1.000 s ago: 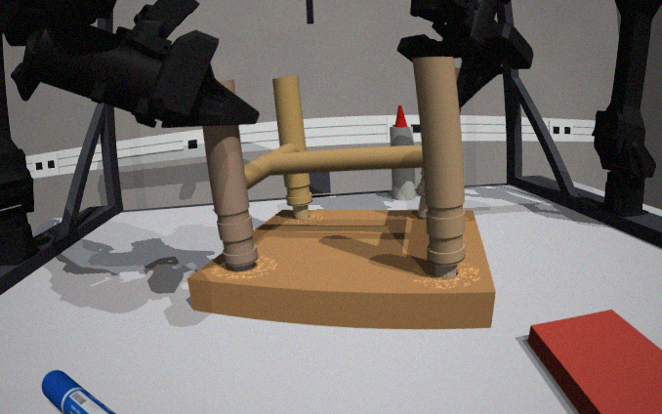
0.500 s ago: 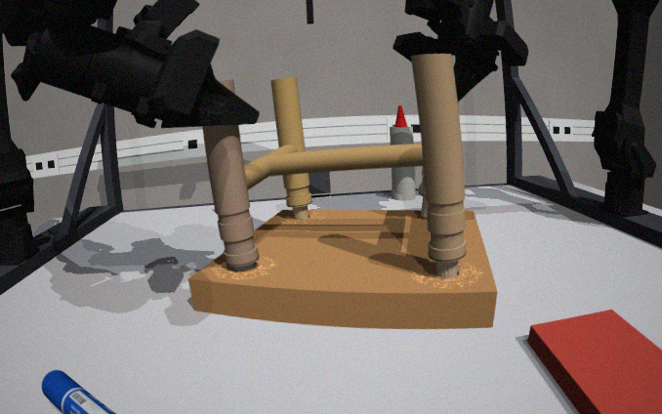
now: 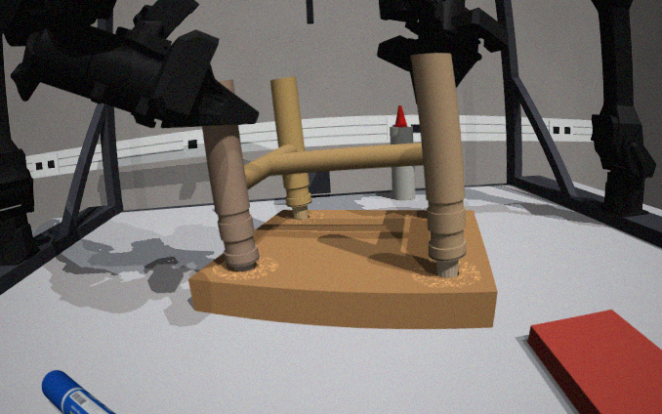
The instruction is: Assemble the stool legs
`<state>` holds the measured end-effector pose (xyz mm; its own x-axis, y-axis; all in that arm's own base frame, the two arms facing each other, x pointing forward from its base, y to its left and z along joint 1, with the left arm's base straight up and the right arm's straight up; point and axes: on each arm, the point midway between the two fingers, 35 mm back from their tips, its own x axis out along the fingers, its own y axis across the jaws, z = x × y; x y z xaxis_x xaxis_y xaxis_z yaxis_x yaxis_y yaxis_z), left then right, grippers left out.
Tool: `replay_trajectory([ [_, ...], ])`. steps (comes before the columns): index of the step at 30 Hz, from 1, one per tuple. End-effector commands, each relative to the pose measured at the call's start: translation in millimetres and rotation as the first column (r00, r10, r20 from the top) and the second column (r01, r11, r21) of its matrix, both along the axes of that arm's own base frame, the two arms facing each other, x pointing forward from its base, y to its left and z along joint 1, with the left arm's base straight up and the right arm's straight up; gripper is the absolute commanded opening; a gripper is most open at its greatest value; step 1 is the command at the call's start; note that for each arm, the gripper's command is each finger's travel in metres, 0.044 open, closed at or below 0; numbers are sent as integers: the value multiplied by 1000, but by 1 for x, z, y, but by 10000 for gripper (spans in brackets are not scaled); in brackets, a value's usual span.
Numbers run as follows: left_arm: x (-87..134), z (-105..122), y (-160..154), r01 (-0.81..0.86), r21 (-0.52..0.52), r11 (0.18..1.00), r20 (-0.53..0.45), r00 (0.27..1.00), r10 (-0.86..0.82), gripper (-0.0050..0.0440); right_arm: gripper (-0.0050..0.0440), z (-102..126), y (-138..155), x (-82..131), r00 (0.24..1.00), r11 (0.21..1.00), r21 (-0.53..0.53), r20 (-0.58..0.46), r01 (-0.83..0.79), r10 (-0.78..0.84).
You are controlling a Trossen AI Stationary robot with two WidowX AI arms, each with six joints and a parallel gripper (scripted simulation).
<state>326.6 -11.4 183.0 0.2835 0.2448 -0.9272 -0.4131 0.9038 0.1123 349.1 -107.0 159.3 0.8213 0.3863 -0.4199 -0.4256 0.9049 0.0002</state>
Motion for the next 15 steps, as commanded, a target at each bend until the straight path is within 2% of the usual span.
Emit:
replay_trajectory([
  [1, 2, 4, 5, -5, 47, 999, -39, 999, 7, 128, 104, 8, -2, 2, 1000, 1000, -13, 18, 7, -7],
  [14, 0, 3, 6, -7, 47, 999, -42, 999, 9, 128, 104, 8, -2, 2, 1000, 1000, -13, 18, 7, -7],
  [15, 0, 3, 6, -7, 47, 999, -42, 999, 9, 152, 104, 8, -2, 2, 1000, 1000, -13, 18, 7, -7],
])
